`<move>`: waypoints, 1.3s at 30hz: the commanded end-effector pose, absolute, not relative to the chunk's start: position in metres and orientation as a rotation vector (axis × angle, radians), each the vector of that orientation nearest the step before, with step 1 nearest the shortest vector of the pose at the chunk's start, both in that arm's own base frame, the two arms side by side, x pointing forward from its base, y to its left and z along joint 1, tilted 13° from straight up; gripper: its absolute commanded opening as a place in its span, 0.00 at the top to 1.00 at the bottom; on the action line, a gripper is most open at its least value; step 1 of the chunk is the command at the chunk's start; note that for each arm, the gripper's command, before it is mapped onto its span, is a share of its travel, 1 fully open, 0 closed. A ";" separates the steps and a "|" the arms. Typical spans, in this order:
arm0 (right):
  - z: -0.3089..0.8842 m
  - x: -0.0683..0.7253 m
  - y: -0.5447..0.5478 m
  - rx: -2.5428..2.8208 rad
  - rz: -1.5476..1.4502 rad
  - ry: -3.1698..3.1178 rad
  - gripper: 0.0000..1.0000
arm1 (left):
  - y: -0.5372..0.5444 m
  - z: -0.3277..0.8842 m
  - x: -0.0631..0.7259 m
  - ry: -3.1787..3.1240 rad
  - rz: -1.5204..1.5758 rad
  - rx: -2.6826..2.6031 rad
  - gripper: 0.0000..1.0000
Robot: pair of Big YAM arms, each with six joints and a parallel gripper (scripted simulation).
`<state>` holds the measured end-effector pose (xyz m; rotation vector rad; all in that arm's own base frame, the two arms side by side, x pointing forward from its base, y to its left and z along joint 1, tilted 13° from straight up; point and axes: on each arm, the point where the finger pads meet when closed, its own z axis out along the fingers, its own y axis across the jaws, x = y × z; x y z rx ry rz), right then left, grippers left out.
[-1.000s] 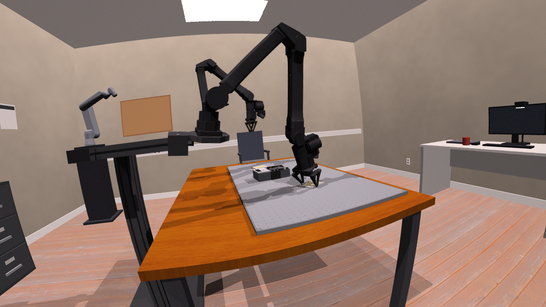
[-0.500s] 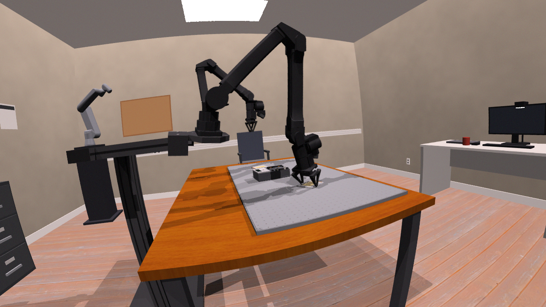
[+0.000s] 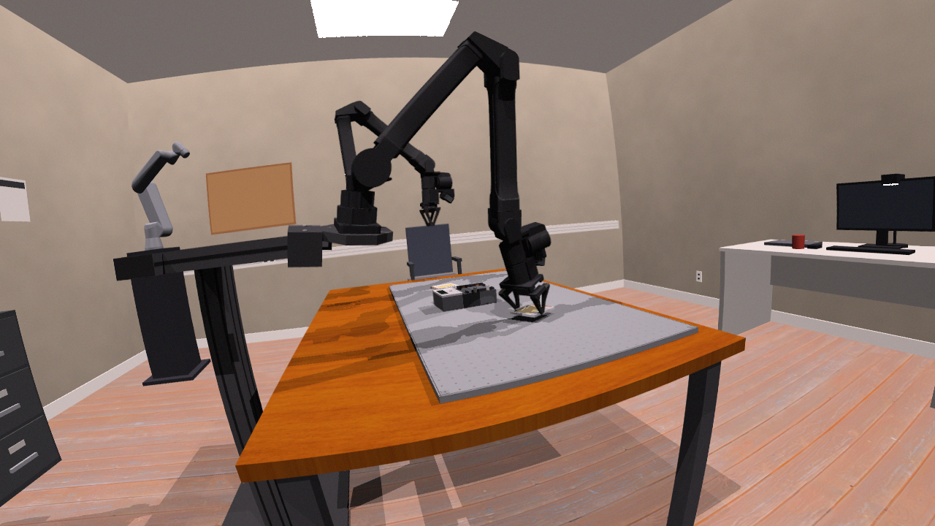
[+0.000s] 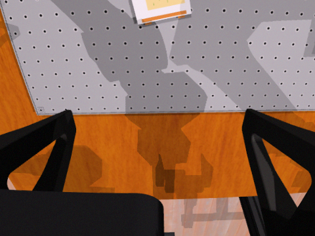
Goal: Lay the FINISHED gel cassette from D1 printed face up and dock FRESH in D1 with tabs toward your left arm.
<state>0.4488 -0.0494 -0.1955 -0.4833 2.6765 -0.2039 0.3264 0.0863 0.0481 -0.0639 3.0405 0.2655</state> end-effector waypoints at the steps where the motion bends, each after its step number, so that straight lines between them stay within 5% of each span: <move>1: -0.179 0.452 -0.043 -0.482 -0.204 2.663 1.00 | 0.084 0.063 0.342 3.007 0.271 -0.065 0.00; 39: -0.143 0.447 -0.036 -0.482 -0.204 2.663 1.00 | 0.084 0.063 0.342 3.007 0.271 -0.065 0.00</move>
